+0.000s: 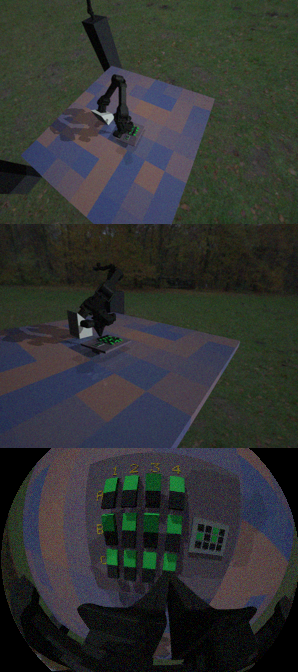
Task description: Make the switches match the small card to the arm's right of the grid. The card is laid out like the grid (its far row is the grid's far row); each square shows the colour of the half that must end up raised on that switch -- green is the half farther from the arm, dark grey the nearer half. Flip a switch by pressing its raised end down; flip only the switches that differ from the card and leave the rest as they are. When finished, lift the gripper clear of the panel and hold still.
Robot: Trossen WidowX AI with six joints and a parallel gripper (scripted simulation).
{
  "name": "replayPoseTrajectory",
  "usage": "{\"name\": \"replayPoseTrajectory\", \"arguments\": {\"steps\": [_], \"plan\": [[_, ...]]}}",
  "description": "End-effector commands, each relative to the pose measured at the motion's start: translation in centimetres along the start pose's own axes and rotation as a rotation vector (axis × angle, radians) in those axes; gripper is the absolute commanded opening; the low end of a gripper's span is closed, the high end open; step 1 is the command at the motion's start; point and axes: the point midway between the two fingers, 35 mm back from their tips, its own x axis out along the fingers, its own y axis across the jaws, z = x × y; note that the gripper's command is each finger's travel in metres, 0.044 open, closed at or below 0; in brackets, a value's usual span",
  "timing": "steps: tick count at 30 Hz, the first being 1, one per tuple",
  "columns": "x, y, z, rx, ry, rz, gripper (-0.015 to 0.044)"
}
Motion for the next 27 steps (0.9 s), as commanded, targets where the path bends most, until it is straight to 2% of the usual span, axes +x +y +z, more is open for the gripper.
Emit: {"name": "replayPoseTrajectory", "arguments": {"steps": [1,7,11,27], "plan": [[-4.7,-0.2,0.1,-0.008,-0.040,-0.016,0.0000],[-4.8,0.0,0.4,-0.008,-0.040,-0.017,0.0000],[-5.5,3.1,3.2,-0.009,-0.041,-0.015,0.0000],[-5.5,3.1,3.2,-0.009,-0.041,-0.015,0.0000]]}}
